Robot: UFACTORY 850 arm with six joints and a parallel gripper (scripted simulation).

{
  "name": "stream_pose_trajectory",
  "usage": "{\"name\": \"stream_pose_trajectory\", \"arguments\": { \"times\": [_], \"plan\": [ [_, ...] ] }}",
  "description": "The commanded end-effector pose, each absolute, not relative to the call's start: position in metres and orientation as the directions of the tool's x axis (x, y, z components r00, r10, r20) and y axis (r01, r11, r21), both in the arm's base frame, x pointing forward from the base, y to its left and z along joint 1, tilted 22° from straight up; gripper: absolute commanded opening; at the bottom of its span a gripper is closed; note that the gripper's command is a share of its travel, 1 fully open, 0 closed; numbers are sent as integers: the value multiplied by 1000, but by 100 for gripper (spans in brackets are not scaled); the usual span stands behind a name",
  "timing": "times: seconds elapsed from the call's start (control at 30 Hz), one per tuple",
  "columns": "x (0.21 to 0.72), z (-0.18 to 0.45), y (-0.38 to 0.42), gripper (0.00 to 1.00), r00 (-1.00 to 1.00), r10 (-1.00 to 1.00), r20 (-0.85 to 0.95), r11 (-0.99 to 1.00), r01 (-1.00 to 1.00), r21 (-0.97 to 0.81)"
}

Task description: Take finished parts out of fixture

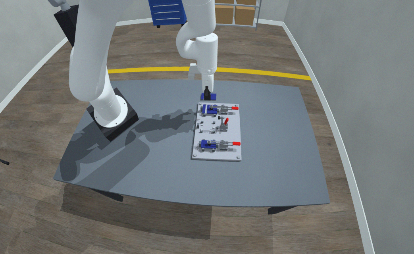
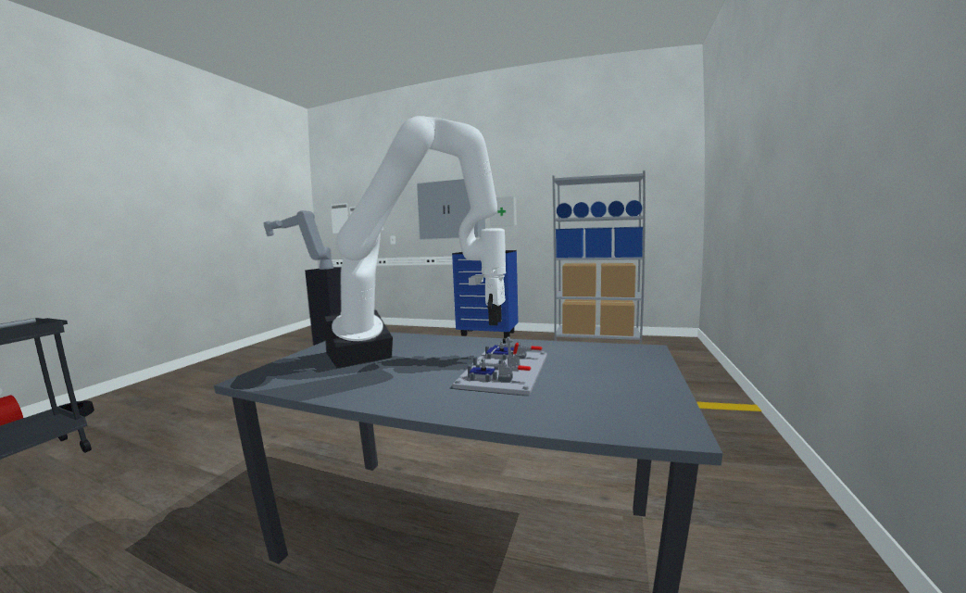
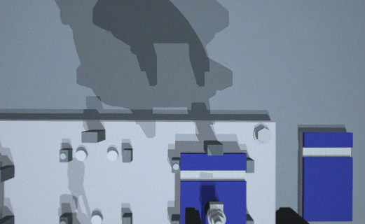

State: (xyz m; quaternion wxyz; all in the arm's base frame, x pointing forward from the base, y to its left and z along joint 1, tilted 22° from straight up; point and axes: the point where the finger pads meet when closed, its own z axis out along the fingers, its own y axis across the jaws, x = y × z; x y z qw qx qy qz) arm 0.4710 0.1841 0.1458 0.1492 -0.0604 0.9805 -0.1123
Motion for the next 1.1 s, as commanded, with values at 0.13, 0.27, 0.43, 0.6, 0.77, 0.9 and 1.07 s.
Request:
{"name": "stream_pose_trajectory", "arguments": {
  "times": [0.13, 0.27, 0.43, 0.6, 0.77, 0.9, 1.07],
  "plan": [
    [486, 150, 187, 48, -948, -152, -280, 968, -85, -238],
    [507, 157, 190, 48, -948, -152, -280, 968, -85, -238],
    [541, 167, 196, 48, -948, -152, -280, 968, -85, -238],
    [564, 173, 199, 48, -948, -152, -280, 968, -85, -238],
    [594, 182, 204, 48, -948, -152, -280, 968, -85, -238],
    [606, 186, 206, 48, -948, -152, -280, 968, -85, -238],
    [609, 187, 206, 48, -948, -152, -280, 968, -85, -238]
  ]
}}
